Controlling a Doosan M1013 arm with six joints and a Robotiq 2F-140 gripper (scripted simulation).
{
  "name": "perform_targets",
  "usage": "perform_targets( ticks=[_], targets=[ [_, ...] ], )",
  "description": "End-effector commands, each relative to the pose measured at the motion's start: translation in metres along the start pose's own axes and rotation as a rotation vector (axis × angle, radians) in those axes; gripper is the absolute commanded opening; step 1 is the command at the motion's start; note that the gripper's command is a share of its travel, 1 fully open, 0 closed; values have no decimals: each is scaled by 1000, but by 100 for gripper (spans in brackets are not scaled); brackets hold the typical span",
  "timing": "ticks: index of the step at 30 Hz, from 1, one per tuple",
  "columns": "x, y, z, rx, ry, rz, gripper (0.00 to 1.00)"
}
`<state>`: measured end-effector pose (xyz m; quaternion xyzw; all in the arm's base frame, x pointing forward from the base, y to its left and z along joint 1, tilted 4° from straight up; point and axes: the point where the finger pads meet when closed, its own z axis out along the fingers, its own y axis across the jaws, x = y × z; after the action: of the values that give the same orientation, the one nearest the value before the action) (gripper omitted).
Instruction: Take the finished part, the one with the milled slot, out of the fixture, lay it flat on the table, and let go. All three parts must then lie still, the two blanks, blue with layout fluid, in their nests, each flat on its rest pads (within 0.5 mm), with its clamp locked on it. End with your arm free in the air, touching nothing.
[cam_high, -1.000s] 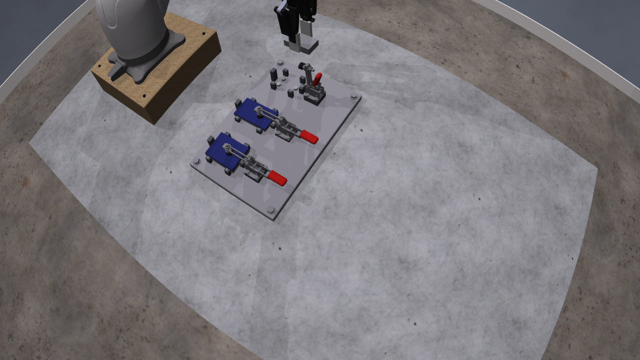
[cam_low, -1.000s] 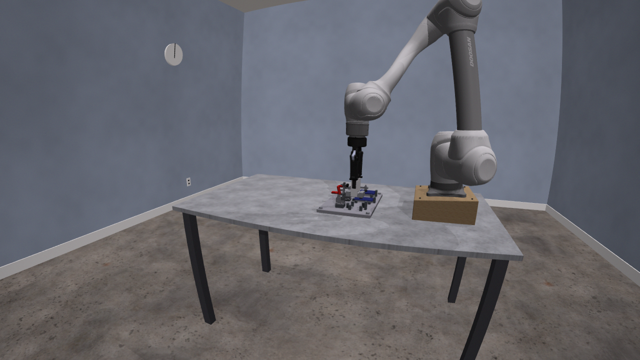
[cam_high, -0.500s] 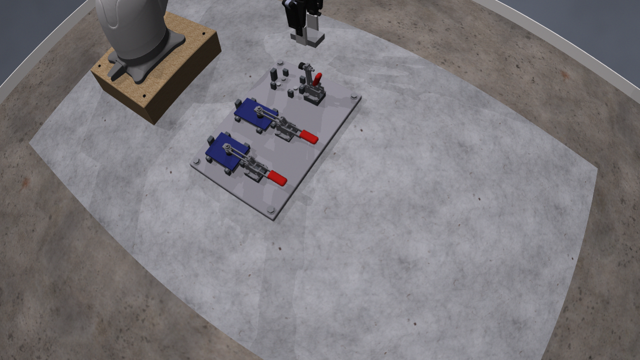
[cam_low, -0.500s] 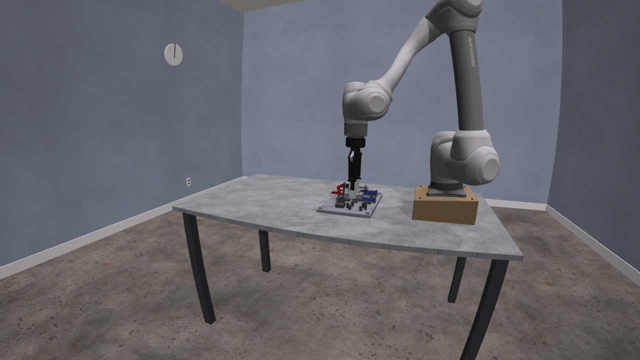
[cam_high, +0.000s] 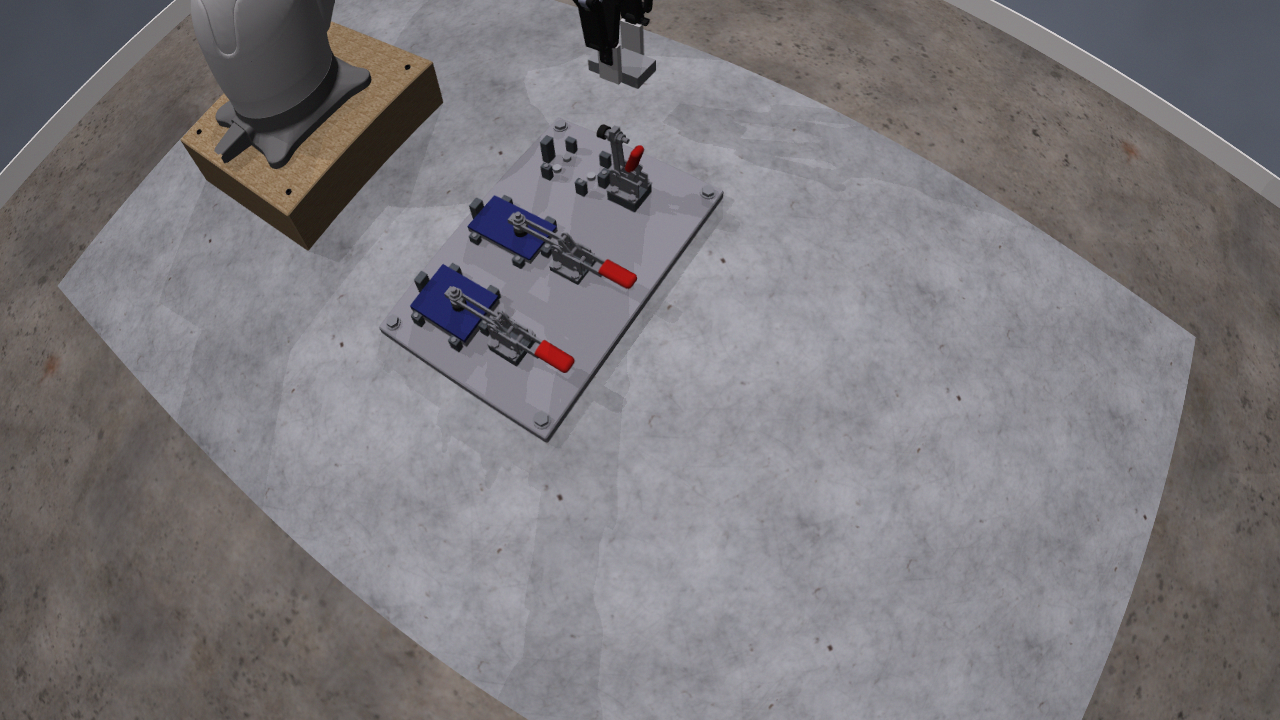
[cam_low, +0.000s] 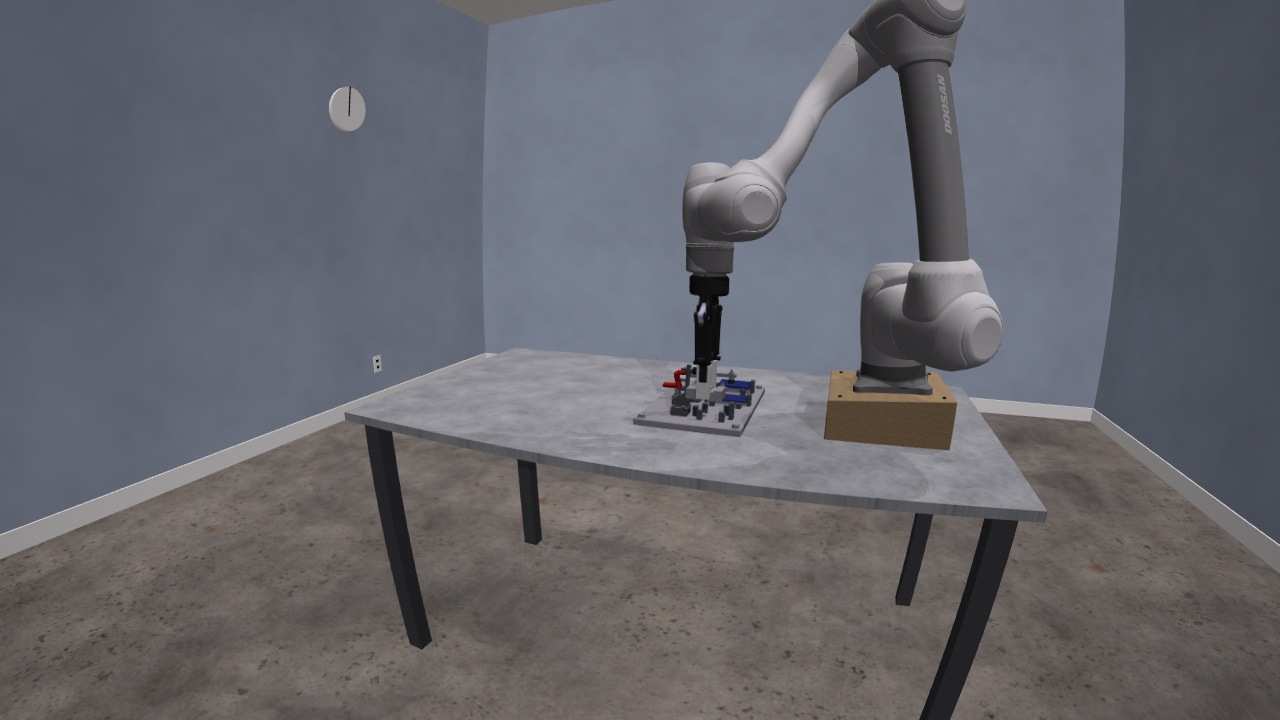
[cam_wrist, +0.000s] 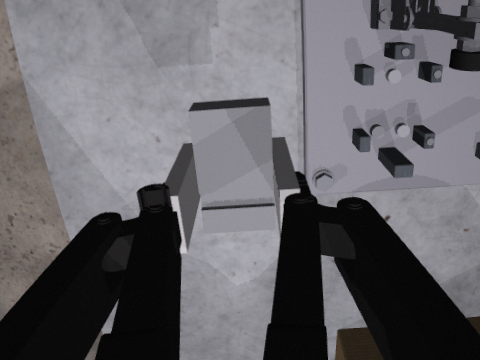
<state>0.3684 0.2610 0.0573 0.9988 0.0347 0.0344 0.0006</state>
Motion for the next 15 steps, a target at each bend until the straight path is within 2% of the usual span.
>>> perform_targets(
  ticks=[1,15],
  targets=[
    [0,-1,0,-7,-2,-4,0],
    [0,-2,1,-9,-2,-5,0]
  ],
)
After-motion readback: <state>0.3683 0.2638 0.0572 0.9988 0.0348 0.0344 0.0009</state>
